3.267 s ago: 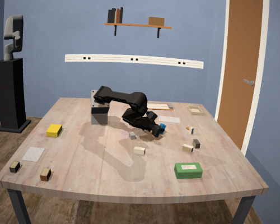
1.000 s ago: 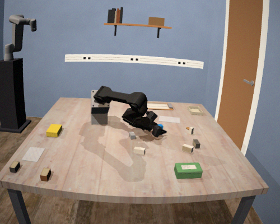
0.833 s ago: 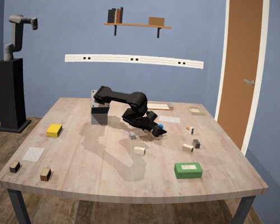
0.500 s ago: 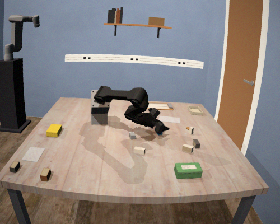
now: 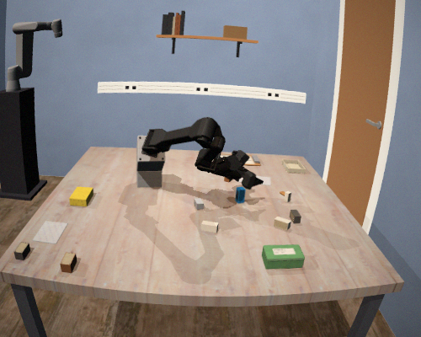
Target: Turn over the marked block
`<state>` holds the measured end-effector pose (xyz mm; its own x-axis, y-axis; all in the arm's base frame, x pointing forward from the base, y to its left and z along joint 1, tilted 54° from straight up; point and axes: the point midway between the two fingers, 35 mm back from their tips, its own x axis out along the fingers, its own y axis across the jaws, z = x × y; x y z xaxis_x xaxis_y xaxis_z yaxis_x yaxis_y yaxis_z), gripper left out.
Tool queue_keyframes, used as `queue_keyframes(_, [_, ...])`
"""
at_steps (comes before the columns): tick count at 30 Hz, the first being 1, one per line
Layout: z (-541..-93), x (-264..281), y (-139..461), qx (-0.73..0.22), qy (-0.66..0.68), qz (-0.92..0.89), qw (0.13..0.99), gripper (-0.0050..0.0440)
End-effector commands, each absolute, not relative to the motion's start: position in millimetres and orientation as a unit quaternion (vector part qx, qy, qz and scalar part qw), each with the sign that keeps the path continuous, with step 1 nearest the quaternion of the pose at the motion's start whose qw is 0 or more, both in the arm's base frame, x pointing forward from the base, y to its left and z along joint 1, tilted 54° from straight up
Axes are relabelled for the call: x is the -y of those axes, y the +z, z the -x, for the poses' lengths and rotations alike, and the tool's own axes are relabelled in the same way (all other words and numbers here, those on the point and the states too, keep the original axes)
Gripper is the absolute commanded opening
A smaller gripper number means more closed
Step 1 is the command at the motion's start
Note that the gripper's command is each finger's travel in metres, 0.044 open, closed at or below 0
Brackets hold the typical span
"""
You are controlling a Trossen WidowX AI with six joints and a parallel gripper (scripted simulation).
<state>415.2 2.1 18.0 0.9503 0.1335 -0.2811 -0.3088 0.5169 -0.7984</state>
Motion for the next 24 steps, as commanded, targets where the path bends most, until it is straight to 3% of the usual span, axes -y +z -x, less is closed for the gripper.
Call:
queue_keyframes(1, [-419.1, -6.6, 27.3, -0.086, 0.123, 0.476, 0.866, 0.044])
queue_keyframes(12, [-415.6, -7.4, 26.0, -0.107, 0.115, 0.477, 0.865, 0.044])
queue_keyframes(24, [-402.1, -10.9, 37.2, -0.258, 0.023, 0.489, 0.833, 0.044])
